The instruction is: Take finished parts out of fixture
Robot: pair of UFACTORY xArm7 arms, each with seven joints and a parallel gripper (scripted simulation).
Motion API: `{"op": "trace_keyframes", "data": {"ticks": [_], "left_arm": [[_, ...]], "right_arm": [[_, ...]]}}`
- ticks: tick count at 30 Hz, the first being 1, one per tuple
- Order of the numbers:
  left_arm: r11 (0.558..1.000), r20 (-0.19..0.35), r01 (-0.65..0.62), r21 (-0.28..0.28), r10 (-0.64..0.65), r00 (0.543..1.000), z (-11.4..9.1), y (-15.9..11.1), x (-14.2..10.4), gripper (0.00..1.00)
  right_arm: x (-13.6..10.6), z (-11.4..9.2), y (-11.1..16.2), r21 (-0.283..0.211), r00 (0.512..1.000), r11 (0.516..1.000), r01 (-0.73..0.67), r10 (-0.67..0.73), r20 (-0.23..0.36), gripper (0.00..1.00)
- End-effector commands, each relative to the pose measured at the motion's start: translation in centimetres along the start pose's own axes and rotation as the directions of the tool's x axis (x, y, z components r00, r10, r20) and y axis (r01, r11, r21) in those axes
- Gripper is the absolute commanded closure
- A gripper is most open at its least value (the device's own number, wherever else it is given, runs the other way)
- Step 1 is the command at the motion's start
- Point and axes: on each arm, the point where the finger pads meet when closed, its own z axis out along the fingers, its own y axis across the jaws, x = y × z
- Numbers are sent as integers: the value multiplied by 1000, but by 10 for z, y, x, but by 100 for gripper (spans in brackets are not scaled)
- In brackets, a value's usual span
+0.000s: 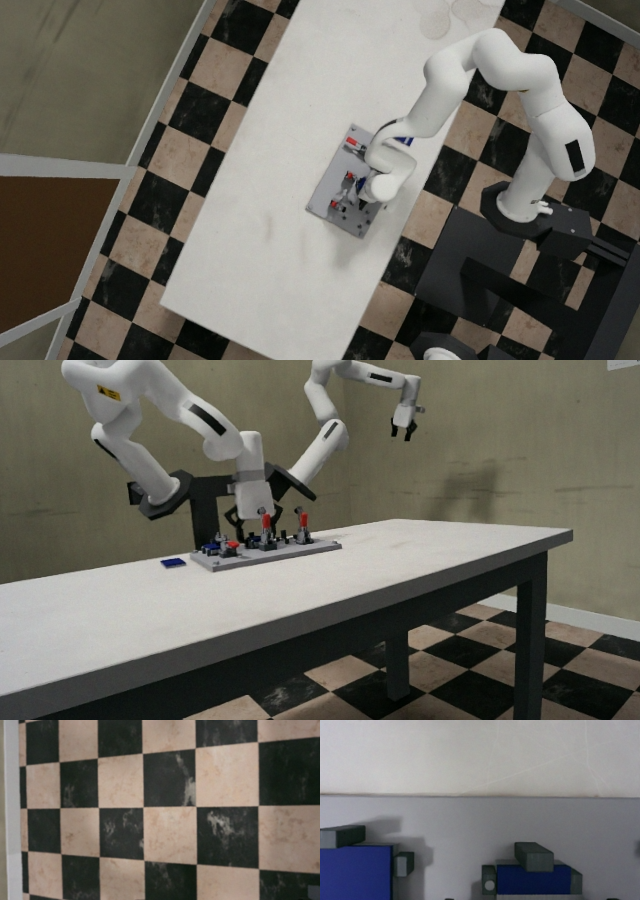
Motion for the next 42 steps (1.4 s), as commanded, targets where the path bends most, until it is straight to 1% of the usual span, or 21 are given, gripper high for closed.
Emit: {"op": "trace_keyframes", "data": {"ticks": [1,10,11,42], "left_arm": [[1000,-4,2,-1,-2,1000,-2,0,1,0],[1000,-4,2,-1,-2,1000,-2,0,1,0],[1000,-4,2,-1,-2,1000,-2,0,1,0],[1000,-4,2,-1,-2,1000,-2,0,1,0]], "right_arm": [[-1,-2,2,-4,1000,1000,1,-1,3,0],[-1,-2,2,-4,1000,1000,1,-1,3,0],[-1,-2,2,-4,1000,1000,1,-1,3,100],[-1,-2,2,-4,1000,1000,1,-1,3,100]]}}
